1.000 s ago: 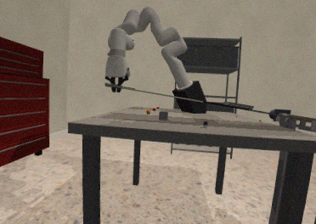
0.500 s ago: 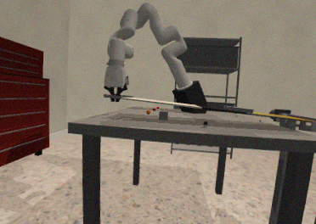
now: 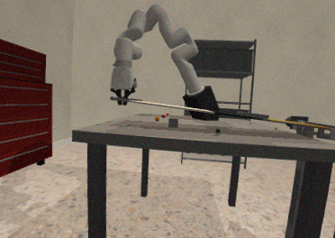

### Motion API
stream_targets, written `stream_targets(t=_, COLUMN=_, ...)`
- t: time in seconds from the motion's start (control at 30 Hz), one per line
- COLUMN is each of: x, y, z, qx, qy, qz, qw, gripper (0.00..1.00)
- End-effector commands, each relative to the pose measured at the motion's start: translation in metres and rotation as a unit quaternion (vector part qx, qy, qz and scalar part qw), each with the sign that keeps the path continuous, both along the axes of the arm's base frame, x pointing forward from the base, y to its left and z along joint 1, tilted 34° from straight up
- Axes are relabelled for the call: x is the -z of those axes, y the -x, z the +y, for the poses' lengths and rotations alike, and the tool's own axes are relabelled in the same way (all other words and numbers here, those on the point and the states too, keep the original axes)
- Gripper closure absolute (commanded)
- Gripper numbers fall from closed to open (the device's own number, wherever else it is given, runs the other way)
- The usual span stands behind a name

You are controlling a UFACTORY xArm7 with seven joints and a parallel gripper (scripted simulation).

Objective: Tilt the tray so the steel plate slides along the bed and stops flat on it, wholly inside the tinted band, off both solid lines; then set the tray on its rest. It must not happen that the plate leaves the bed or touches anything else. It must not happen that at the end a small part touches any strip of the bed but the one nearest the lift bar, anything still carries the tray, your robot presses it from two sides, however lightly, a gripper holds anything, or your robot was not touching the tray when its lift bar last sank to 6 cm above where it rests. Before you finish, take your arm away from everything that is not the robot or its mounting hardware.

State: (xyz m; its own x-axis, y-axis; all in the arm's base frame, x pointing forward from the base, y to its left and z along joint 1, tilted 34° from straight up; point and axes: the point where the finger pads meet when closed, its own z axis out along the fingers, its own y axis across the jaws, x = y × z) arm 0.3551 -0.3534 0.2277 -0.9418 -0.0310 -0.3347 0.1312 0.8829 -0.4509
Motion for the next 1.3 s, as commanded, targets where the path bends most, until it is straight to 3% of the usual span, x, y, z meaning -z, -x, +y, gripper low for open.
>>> stream_targets(t=0.0, x=-0.052, y=0.019, z=0.038, qx=0.001, qy=0.002, qz=-0.001, qw=1.0, gripper=1.0)
stream_targets(t=0.2, x=0.007, y=-0.004, z=-0.006, qx=0.001, qy=0.002, qz=-0.001, qw=1.0, gripper=1.0)
stream_targets(t=0.93, x=0.013, y=-0.006, z=-0.01, qx=0.001, qy=0.002, qz=-0.001, qw=1.0, gripper=1.0)
stream_targets(t=1.07, x=-0.036, y=0.013, z=0.025, qx=0.001, qy=0.002, qz=-0.001, qw=1.0, gripper=1.0)
stream_targets(t=1.13, x=-0.05, y=0.018, z=0.037, qx=0.001, qy=0.002, qz=-0.001, qw=1.0, gripper=1.0)
stream_targets(t=1.2, x=-0.036, y=0.013, z=0.025, qx=0.001, qy=0.002, qz=-0.001, qw=1.0, gripper=1.0)
stream_targets(t=1.27, x=-0.007, y=0.001, z=0.004, qx=0.001, qy=0.002, qz=-0.001, qw=1.0, gripper=1.0)
